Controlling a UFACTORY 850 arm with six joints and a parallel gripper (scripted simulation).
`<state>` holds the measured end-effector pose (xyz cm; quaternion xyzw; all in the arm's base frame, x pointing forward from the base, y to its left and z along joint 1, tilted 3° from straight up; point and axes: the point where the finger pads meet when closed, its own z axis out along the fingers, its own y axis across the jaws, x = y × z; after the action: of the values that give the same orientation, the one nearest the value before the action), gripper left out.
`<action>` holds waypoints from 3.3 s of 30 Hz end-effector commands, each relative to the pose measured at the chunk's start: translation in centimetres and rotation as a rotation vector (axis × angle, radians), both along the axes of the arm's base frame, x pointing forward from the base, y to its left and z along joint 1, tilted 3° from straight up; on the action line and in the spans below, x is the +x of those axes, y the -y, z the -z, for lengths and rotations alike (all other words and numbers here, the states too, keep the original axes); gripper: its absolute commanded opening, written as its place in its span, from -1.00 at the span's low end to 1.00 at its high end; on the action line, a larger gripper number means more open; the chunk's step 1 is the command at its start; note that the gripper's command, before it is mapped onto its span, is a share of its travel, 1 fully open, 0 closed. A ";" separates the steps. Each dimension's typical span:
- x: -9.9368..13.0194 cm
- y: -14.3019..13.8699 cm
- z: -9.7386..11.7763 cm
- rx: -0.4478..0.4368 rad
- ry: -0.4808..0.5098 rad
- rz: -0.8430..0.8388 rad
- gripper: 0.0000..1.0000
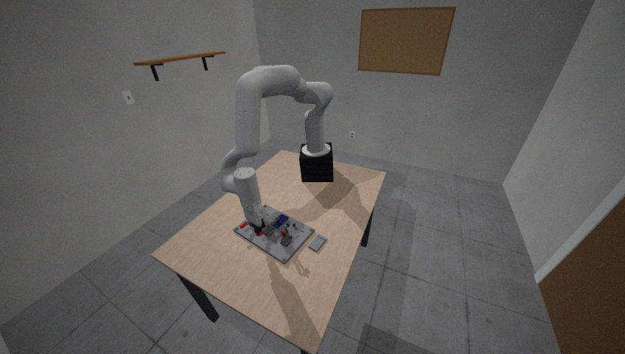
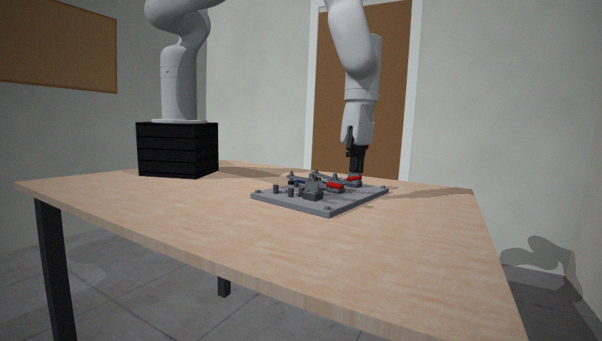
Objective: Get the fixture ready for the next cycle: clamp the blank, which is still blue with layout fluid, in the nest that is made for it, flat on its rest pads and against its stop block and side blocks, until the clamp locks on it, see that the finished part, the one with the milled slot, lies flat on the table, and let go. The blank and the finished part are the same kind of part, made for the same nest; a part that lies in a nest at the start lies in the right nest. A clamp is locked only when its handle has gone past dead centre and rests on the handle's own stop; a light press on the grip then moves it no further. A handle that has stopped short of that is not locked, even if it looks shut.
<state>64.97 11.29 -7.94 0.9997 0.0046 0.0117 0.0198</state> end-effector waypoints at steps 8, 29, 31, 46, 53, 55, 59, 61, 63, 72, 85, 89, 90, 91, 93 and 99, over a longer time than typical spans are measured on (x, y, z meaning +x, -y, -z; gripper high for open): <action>0.1 0.0 -0.3 0.000 0.002 0.000 -1.00; 0.1 0.0 -1.0 0.000 0.002 0.000 -1.00; 0.1 0.0 -1.0 0.000 0.002 0.000 -1.00; 0.2 0.0 -0.3 0.000 0.002 0.000 -1.00; 0.2 0.0 -0.3 0.000 0.002 0.000 -1.00; 0.2 0.0 -0.3 0.000 0.002 0.000 -1.00; 0.2 0.0 -0.2 0.000 0.002 0.000 -1.00; 0.2 0.0 -0.1 0.000 0.002 0.000 -1.00; 0.2 0.0 -0.1 0.000 0.002 0.000 -1.00; 0.2 0.0 -0.1 0.000 0.002 0.000 -1.00; 0.2 0.0 0.1 0.000 0.002 0.000 -1.00; 0.2 0.0 0.1 0.000 0.002 0.000 -1.00; 0.2 0.0 0.1 0.000 0.002 0.000 -1.00; 0.2 0.0 0.1 0.000 0.002 0.000 -1.00; 0.2 0.0 0.1 0.000 0.002 0.000 -1.00; 0.2 0.0 0.3 0.000 0.002 0.000 -1.00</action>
<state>65.08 11.28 -8.24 0.9997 0.0045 0.0118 0.0198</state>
